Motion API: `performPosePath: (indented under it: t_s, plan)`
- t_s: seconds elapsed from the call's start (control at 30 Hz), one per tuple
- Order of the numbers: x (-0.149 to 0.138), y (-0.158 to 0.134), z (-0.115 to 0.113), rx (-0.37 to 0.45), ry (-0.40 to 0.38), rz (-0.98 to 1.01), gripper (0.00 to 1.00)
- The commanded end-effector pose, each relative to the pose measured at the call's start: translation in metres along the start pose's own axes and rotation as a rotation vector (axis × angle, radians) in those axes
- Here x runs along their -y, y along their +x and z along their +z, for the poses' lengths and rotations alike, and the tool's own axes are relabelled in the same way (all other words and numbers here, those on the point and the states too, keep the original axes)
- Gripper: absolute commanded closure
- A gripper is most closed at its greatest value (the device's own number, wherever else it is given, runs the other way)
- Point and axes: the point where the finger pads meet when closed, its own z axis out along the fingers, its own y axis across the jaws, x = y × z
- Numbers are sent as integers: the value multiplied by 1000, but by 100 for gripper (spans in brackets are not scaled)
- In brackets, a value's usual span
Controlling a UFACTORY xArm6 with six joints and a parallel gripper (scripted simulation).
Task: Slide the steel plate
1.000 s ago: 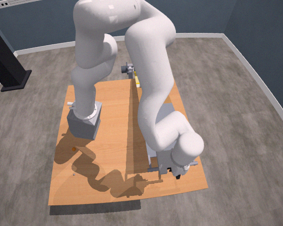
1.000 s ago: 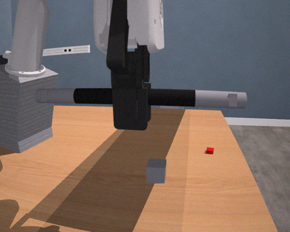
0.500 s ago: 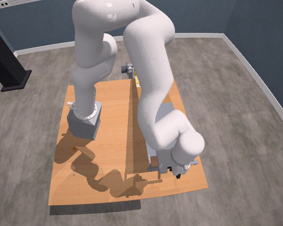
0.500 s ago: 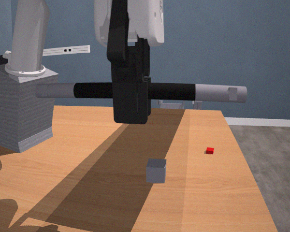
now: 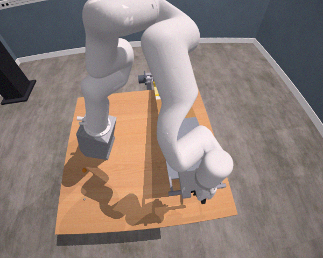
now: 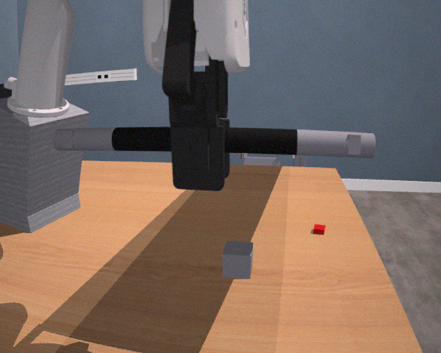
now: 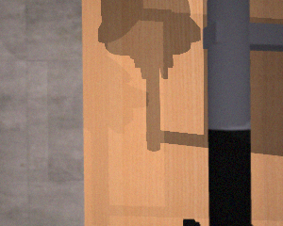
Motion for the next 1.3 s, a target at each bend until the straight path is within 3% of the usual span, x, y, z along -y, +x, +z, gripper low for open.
performPosePath:
  t_s: [0.0, 1.27]
  plan:
    - [2, -1, 2, 3, 4, 0, 100]
    - [-1, -1, -13, 3, 4, 0, 100]
